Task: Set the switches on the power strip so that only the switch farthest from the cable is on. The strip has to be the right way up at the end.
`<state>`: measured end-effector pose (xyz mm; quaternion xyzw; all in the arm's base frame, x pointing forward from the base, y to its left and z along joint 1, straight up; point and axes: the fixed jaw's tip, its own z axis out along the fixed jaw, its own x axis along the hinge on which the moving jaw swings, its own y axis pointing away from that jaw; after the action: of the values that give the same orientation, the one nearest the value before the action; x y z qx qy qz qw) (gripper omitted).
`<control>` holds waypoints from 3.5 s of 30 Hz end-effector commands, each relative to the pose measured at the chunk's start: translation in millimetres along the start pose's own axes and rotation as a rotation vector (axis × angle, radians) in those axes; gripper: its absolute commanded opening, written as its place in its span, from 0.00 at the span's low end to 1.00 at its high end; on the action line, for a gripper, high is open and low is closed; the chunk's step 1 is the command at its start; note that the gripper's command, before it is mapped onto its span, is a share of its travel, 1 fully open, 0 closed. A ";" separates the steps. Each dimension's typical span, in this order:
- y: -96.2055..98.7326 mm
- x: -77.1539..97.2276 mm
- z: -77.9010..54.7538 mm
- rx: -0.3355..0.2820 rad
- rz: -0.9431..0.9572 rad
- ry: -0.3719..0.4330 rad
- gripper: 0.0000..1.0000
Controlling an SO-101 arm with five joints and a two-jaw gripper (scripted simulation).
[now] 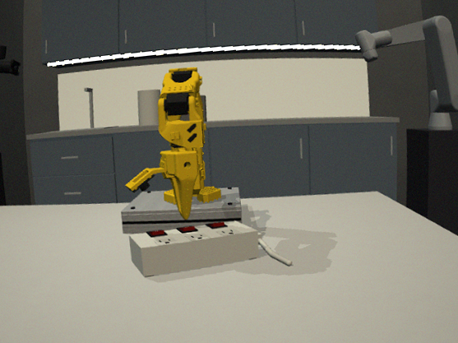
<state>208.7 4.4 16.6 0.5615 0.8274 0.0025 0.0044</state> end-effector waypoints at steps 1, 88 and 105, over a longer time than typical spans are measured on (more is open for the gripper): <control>1.7 -1.6 1.3 0.012 0.006 0.006 0.00; 18.5 -48.6 -0.5 0.012 0.159 0.005 0.00; 18.4 -48.6 5.7 0.012 0.159 0.005 0.00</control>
<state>247.9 -32.5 19.3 0.6217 0.7832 0.0068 0.0125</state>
